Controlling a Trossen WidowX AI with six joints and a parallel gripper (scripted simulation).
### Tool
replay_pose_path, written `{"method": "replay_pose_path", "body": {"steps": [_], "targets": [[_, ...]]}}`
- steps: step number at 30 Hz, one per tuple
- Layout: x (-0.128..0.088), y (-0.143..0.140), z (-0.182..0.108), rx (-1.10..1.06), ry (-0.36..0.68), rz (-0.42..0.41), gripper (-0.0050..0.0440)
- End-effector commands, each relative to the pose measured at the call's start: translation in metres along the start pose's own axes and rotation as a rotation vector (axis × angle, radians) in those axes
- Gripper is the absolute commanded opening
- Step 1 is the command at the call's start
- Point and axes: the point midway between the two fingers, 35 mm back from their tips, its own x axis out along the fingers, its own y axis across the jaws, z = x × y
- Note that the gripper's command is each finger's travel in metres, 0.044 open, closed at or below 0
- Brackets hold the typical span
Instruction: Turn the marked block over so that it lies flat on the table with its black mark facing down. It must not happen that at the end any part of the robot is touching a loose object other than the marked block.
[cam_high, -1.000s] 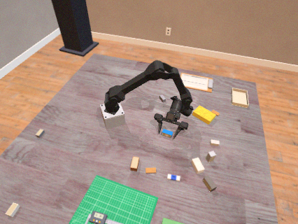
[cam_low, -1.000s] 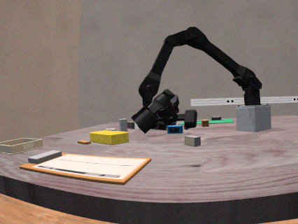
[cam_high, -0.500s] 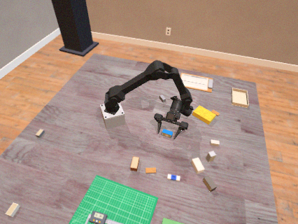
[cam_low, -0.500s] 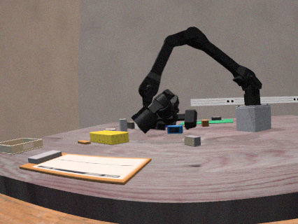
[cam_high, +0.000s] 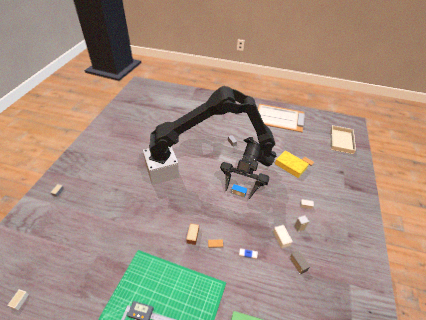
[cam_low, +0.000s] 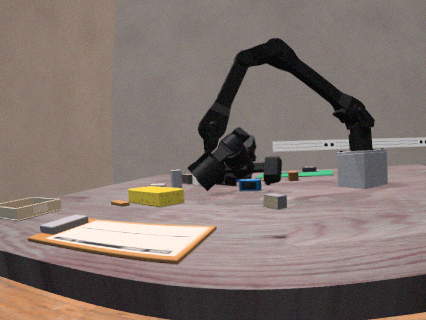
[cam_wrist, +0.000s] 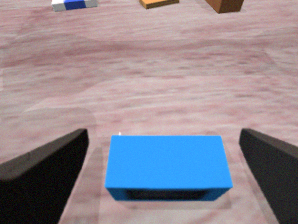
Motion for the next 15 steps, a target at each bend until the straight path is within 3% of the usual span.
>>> {"method": "replay_pose_path", "body": {"steps": [1, 10, 15], "targets": [[-0.007, 0.008, 0.008, 0.033, 0.019, 0.017, 0.044], [-0.004, 0.006, 0.023, 0.028, 0.013, 0.016, 0.044], [-0.002, 0.005, 0.046, 0.028, 0.012, 0.016, 0.044]]}}
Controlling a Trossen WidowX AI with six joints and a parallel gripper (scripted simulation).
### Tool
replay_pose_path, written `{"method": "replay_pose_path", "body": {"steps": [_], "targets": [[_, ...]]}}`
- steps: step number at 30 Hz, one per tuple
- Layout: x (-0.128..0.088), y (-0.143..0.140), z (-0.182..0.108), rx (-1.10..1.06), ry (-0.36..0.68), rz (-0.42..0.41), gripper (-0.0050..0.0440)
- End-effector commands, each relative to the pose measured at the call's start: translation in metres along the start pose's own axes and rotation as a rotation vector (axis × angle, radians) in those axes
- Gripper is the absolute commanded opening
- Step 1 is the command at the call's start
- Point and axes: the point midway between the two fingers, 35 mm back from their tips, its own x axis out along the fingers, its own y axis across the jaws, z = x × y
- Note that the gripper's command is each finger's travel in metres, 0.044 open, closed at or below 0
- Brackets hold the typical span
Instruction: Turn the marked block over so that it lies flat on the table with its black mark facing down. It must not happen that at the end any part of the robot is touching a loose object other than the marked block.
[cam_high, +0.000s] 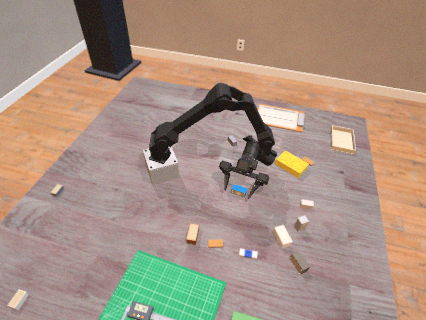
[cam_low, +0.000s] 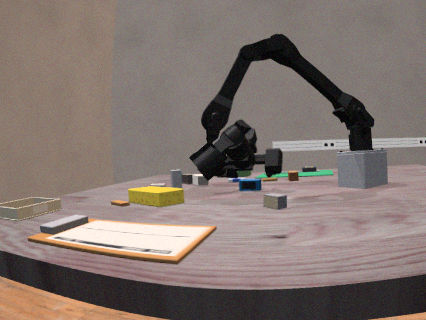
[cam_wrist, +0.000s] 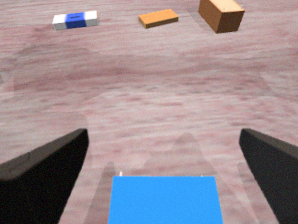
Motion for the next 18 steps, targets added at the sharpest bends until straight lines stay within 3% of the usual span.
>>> {"method": "replay_pose_path", "body": {"steps": [1, 9, 18], "targets": [[-0.004, 0.005, 0.028, 0.031, 0.011, 0.019, 0.044], [0.0, 0.004, 0.063, 0.031, 0.008, 0.018, 0.044], [0.001, 0.003, 0.071, 0.03, 0.008, 0.019, 0.044]]}}
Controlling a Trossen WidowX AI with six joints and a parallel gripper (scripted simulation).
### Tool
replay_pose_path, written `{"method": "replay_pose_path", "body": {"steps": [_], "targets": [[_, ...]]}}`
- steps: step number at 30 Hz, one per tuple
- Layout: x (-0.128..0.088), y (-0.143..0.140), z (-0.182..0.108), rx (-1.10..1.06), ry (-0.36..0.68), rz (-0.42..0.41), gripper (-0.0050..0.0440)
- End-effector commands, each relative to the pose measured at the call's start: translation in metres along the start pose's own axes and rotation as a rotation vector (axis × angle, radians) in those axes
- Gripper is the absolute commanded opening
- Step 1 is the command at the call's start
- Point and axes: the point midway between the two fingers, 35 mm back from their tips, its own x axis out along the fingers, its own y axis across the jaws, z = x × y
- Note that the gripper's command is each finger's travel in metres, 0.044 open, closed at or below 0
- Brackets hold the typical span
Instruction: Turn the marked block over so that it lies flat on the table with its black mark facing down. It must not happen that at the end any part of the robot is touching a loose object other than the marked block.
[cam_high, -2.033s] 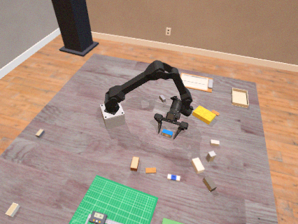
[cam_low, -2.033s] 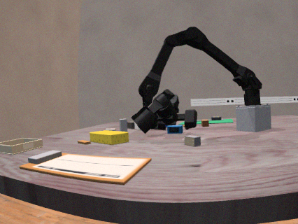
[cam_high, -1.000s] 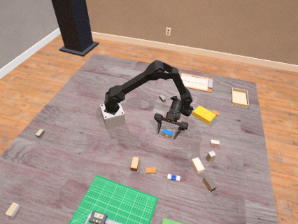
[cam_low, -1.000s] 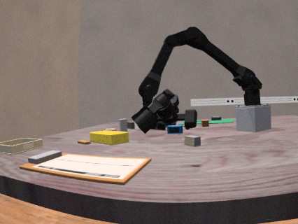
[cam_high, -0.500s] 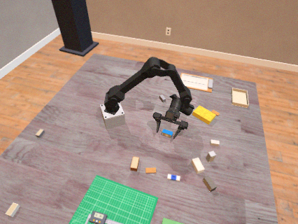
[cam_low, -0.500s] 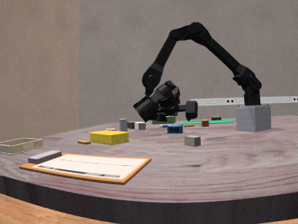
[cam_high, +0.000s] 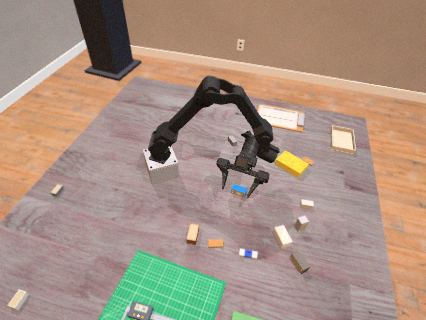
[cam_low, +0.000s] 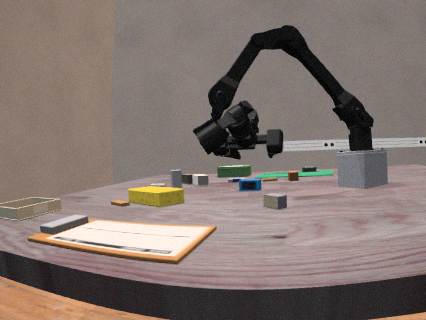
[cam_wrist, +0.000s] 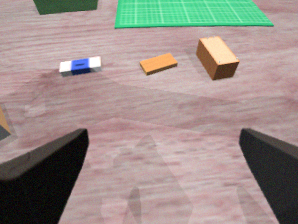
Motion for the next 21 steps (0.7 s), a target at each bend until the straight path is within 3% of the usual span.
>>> {"method": "replay_pose_path", "body": {"steps": [1, 12, 21], "targets": [[-0.005, 0.004, 0.01, 0.025, 0.006, 0.02, 0.044], [-0.008, 0.002, 0.01, 0.025, 0.072, 0.011, 0.044], [-0.024, 0.002, 0.013, 0.022, 0.318, 0.018, 0.044]]}}
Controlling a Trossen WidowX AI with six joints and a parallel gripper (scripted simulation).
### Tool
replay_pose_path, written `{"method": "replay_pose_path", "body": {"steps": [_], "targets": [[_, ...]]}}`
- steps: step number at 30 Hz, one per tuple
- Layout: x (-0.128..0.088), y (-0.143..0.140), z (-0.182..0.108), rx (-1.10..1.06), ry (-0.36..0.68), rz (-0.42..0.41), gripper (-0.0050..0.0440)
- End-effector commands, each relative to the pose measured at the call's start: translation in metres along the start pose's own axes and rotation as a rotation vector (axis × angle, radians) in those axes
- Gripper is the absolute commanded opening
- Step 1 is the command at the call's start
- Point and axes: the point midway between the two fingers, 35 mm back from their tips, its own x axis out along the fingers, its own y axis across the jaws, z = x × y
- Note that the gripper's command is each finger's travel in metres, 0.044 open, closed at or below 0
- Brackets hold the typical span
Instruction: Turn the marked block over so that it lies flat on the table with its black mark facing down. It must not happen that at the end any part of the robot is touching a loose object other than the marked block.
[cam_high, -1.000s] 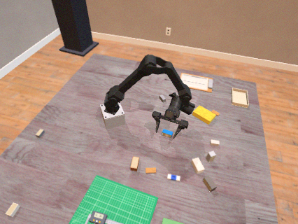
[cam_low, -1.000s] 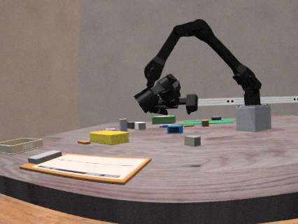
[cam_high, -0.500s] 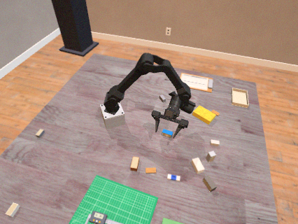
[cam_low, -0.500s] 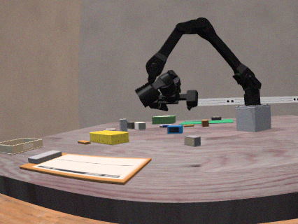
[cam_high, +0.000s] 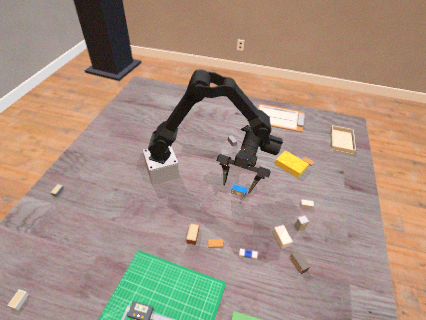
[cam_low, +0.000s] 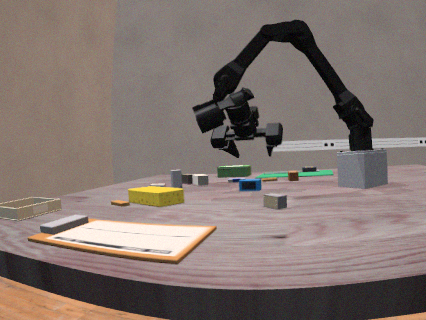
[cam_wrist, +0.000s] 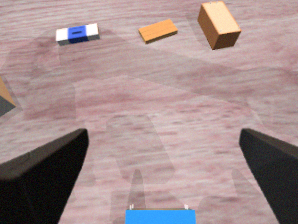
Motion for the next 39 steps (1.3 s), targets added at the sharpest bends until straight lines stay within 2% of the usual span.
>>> {"method": "replay_pose_path", "body": {"steps": [1, 5, 7, 14, 19, 27, 39], "targets": [[-0.015, 0.002, 0.007, 0.023, 0.153, 0.022, 0.044], [-0.029, 0.002, 0.007, 0.019, 0.343, 0.032, 0.044], [-0.029, 0.002, 0.007, 0.019, 0.343, 0.032, 0.044], [-0.051, 0.004, 0.008, 0.019, 0.643, 0.046, 0.044], [-0.062, 0.007, 0.01, 0.022, 0.776, 0.056, 0.044], [-0.066, 0.007, 0.011, 0.021, 0.837, 0.059, 0.044], [-0.067, 0.007, 0.01, 0.02, 0.839, 0.058, 0.044]]}}
